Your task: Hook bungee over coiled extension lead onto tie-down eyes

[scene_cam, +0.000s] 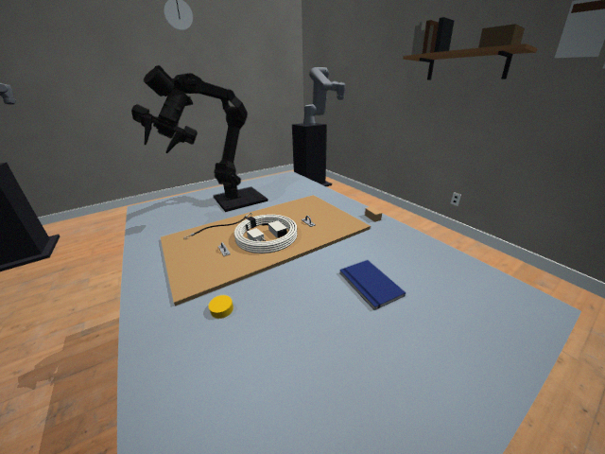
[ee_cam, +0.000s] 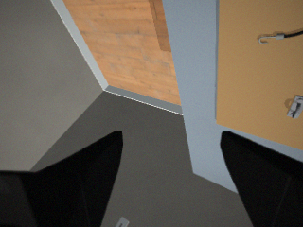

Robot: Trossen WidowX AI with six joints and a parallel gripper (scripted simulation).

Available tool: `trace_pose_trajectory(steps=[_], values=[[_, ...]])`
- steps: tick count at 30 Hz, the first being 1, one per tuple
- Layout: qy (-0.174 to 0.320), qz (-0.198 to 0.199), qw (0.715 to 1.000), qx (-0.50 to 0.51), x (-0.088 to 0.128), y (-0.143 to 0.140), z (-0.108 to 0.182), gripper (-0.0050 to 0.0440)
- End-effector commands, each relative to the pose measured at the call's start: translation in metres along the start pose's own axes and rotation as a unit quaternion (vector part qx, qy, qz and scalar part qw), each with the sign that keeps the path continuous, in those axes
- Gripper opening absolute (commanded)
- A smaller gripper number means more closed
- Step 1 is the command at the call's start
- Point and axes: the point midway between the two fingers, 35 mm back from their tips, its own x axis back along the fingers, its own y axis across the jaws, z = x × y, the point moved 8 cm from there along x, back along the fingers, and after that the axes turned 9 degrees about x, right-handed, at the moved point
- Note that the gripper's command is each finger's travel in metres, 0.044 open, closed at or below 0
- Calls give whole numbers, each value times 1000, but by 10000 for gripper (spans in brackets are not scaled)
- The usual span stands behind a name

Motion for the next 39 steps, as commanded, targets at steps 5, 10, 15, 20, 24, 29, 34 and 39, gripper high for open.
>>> trace_pose_trajectory(steps=[5, 10, 15, 20, 24, 29, 34, 39], values=[[4, -8, 1000, 1, 5, 2, 2, 292], [4, -8, 1000, 1, 5, 2, 2, 292], [4, -8, 1000, 1, 5, 2, 2, 292], [0, 1, 1000, 14, -1, 3, 3, 220], [-6, 19, 998, 58, -11, 4, 6, 150], [-13, 51, 991, 127, -28, 3, 11, 150], [-16, 70, 983, 168, -38, 1, 13, 150], [-18, 103, 966, 236, -56, -2, 18, 150]])
